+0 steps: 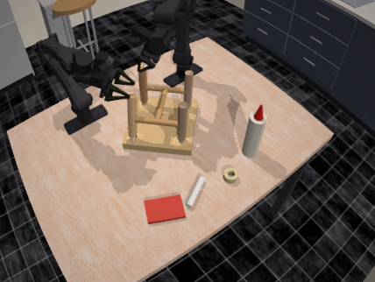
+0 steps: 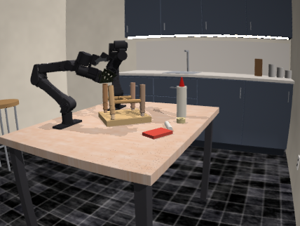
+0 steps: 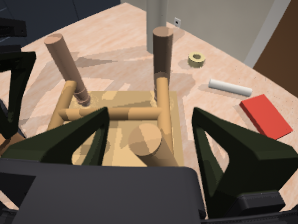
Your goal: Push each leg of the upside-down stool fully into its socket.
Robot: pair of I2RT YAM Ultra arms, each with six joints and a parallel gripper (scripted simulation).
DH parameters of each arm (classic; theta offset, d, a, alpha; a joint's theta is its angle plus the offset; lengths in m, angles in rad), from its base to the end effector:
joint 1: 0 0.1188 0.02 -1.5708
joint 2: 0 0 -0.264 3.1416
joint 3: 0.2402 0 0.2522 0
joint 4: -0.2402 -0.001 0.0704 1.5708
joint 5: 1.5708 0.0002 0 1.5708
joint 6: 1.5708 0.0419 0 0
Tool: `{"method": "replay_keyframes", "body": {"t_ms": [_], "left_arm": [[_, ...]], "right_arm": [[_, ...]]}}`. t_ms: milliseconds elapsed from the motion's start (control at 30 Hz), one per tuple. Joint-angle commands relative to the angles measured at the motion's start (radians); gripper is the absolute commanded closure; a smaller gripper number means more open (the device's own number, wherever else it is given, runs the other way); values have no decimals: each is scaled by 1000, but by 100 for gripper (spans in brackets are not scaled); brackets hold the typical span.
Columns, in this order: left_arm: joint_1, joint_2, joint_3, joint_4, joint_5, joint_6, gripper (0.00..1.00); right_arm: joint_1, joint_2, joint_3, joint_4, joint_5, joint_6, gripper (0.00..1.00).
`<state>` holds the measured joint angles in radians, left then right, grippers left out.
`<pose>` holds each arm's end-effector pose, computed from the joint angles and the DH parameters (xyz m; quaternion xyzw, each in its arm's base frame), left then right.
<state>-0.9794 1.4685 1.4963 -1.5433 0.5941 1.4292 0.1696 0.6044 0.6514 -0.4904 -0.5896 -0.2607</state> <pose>0.1162 -0.2133 0.3432 0.8953 0.3350 -0.2793 0.0910 0.1335 0.0475 0.2949 -0.3243 0.7570 0.2221 0.5219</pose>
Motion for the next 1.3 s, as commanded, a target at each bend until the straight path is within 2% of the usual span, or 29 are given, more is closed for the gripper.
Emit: {"method": "replay_keyframes", "body": {"t_ms": [0,967,1133,1167,1267], "left_arm": [[-1,-45,-21,33,27,2,31],[0,-71,-188,178,27,0,31],[0,-72,-148,179,27,0,31],[1,-73,-149,181,27,0,72],[0,-79,-150,178,26,-1,72]], "right_arm": [[-2,-7,3,26,-8,3,31],[-2,-7,3,26,-8,3,31],[-2,-7,3,26,-8,3,31],[-1,-7,3,26,-8,3,31],[1,-8,4,26,-8,3,31]]}}
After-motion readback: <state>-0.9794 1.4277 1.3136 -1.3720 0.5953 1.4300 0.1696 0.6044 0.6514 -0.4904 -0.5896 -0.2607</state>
